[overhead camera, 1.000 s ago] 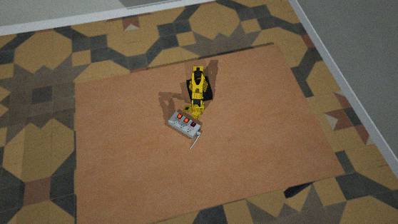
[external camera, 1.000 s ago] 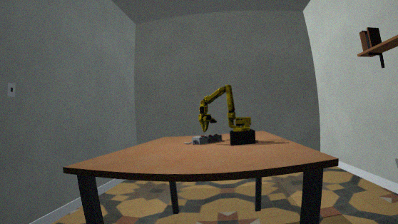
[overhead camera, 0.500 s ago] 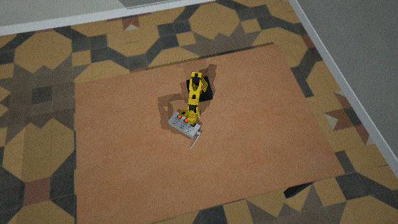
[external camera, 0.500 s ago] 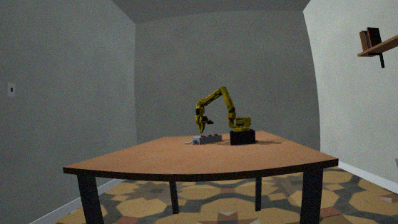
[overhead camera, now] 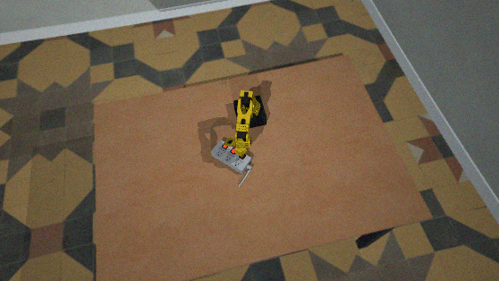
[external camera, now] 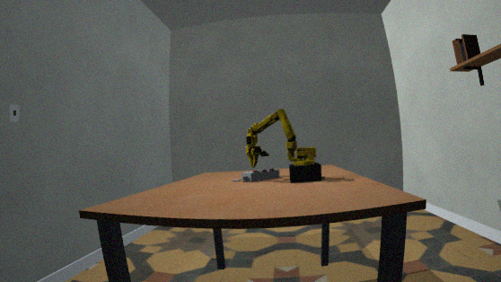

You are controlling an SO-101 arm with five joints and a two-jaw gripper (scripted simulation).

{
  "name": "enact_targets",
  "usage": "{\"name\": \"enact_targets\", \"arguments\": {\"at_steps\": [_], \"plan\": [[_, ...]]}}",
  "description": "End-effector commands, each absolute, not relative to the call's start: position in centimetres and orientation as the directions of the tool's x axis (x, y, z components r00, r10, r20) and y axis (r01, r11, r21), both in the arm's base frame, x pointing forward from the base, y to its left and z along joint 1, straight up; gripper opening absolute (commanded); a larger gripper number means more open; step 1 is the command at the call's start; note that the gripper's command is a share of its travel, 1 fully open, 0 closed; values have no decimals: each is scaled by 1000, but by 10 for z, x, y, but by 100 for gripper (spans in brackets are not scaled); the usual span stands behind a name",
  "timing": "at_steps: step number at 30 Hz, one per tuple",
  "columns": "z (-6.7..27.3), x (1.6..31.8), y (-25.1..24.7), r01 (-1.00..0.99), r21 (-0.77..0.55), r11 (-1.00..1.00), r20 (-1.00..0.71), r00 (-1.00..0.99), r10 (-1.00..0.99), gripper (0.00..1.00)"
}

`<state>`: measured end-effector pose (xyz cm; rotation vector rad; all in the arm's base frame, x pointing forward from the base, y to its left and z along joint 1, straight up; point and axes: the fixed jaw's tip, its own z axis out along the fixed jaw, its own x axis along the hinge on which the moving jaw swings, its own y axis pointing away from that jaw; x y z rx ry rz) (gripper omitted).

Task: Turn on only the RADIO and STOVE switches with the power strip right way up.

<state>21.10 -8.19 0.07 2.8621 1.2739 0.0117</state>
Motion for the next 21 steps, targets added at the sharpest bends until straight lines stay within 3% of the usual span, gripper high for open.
{"name": "enact_targets", "arguments": {"at_steps": [1,21], "plan": [[-1,210,-84,740,0,-673,0,673,740,0],[-3,205,-87,725,0,-689,0,689,725,0]]}}
